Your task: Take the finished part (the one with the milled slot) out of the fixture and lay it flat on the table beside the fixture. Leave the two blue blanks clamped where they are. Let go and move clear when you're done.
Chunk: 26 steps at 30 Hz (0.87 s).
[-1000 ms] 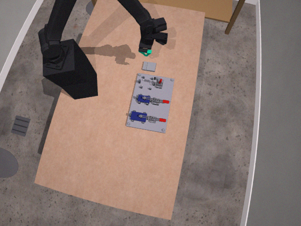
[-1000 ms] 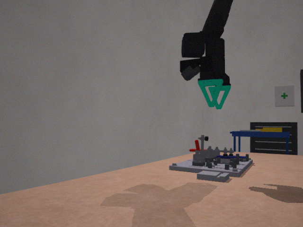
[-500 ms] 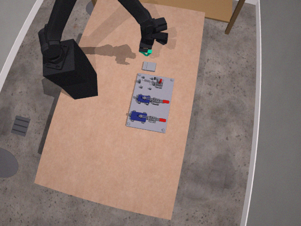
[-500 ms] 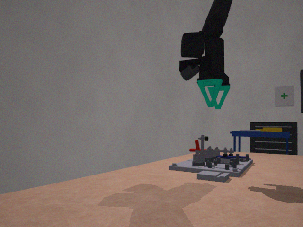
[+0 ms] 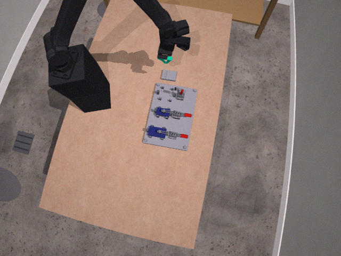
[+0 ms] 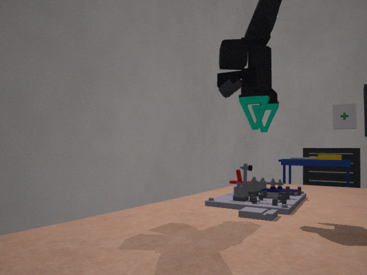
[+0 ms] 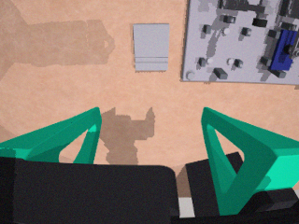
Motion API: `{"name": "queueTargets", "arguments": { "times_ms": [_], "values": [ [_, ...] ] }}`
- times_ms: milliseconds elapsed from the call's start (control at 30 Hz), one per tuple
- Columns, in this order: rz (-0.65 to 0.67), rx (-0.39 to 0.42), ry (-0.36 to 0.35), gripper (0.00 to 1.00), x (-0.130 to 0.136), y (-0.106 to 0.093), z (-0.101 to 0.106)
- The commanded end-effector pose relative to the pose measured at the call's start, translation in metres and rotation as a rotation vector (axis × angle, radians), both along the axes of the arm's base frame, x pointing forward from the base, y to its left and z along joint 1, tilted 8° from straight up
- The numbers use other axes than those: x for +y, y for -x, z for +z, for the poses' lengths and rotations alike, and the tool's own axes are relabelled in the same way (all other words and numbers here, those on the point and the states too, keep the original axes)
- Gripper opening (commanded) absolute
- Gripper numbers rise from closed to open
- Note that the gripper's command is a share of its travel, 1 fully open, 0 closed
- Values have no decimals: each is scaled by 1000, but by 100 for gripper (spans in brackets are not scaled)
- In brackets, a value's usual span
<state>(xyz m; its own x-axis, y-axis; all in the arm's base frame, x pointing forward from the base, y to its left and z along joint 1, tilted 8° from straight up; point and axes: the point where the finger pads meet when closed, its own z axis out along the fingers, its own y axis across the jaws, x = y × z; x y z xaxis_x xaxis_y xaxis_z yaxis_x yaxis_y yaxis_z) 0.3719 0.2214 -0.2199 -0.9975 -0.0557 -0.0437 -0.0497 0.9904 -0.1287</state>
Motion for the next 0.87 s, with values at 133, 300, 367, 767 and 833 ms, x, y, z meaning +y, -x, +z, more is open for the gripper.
{"name": "queueTargets", "arguments": {
  "times_ms": [133, 300, 367, 767, 833],
  "values": [
    [-1, -8, -7, 85, 4, 0, -5],
    [-2, -6, -6, 85, 2, 1, -5],
    [-2, -5, -5, 85, 2, 1, -5],
    [-2, -5, -5, 85, 2, 1, -5],
    [-2, -5, -5, 85, 2, 1, -5]
  ]
}}
